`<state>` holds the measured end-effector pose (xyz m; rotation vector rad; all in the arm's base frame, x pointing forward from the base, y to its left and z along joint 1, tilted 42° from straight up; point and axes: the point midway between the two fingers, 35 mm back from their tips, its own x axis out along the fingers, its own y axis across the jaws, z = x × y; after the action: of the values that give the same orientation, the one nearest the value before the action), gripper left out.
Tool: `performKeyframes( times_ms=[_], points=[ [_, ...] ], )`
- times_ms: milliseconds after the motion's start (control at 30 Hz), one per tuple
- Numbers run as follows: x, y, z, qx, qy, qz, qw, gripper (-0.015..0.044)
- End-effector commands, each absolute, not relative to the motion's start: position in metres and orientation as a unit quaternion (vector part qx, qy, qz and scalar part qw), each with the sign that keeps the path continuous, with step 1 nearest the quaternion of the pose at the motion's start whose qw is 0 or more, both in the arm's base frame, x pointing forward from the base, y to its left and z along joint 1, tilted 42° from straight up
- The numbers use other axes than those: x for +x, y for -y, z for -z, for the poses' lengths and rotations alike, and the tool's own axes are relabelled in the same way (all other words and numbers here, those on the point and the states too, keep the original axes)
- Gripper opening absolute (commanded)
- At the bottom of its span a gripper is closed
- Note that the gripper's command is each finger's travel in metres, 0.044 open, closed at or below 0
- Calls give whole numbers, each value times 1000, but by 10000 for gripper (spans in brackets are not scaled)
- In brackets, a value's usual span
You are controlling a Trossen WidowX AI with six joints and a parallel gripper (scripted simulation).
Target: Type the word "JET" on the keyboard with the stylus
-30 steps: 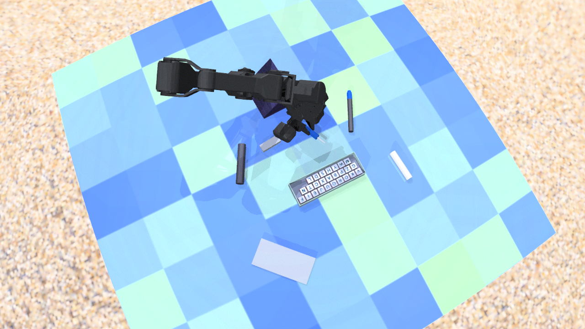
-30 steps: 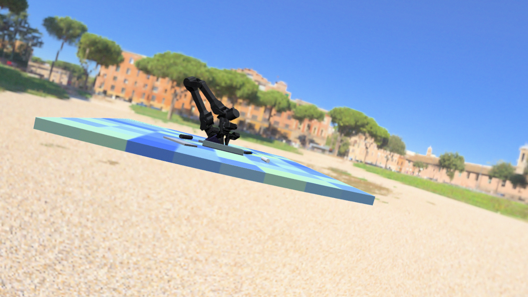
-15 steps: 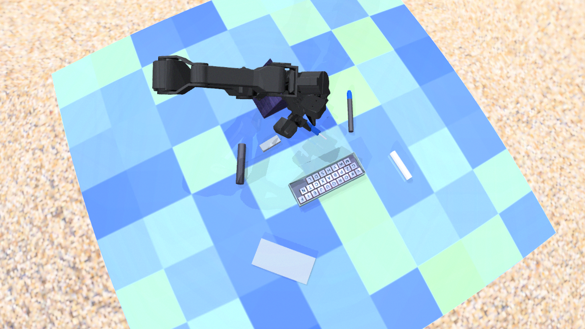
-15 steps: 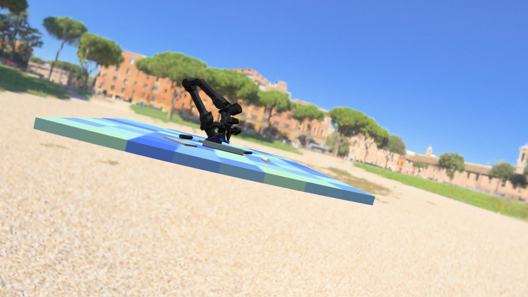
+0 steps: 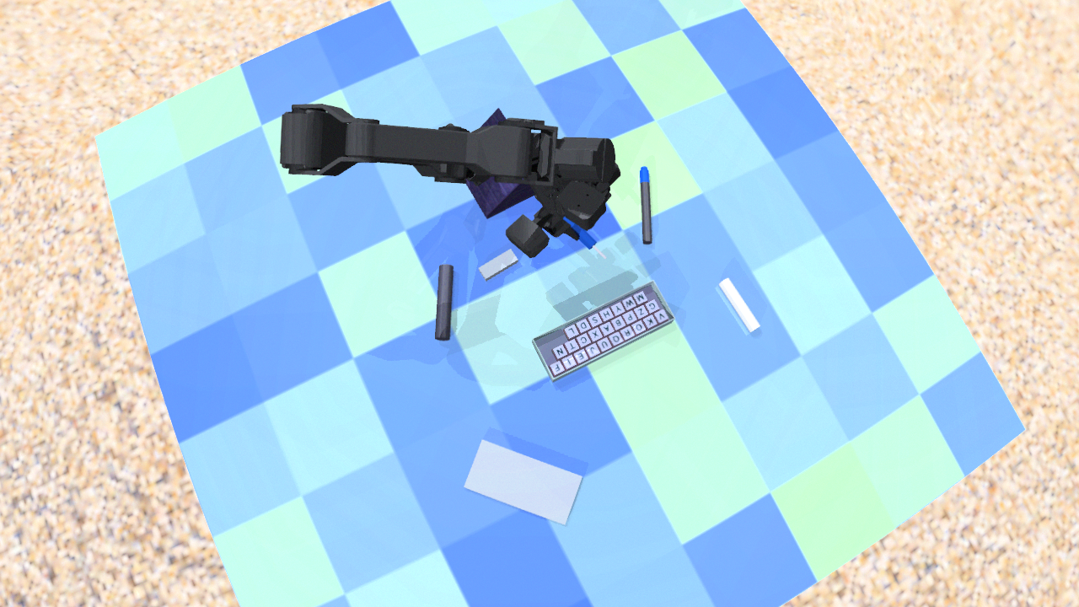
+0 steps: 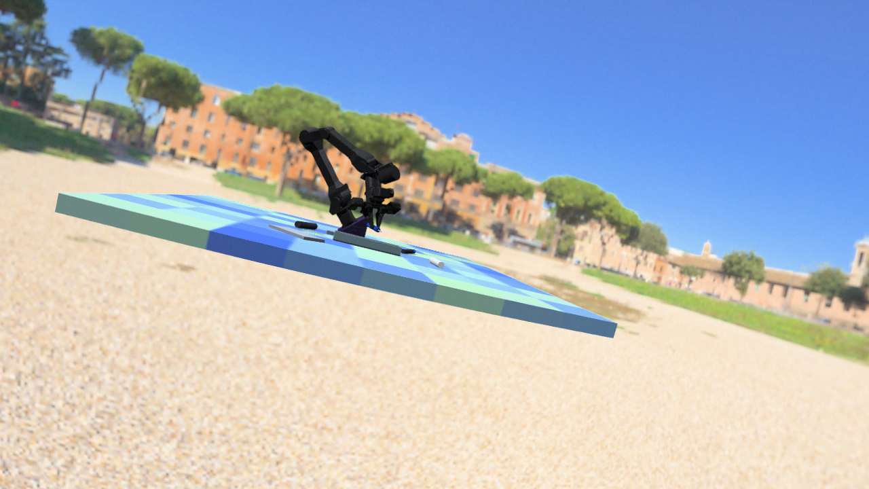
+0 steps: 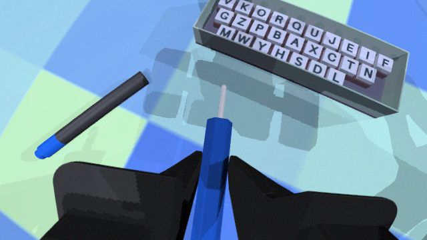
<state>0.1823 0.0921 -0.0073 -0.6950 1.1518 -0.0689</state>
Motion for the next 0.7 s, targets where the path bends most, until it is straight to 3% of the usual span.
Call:
performKeyframes(
  times_ms=[0, 667],
  points=[
    [192, -98, 6, -253, -562, 60, 785, 0],
    [254, -110, -20, 116, -635, 217, 733, 0]
  ],
)
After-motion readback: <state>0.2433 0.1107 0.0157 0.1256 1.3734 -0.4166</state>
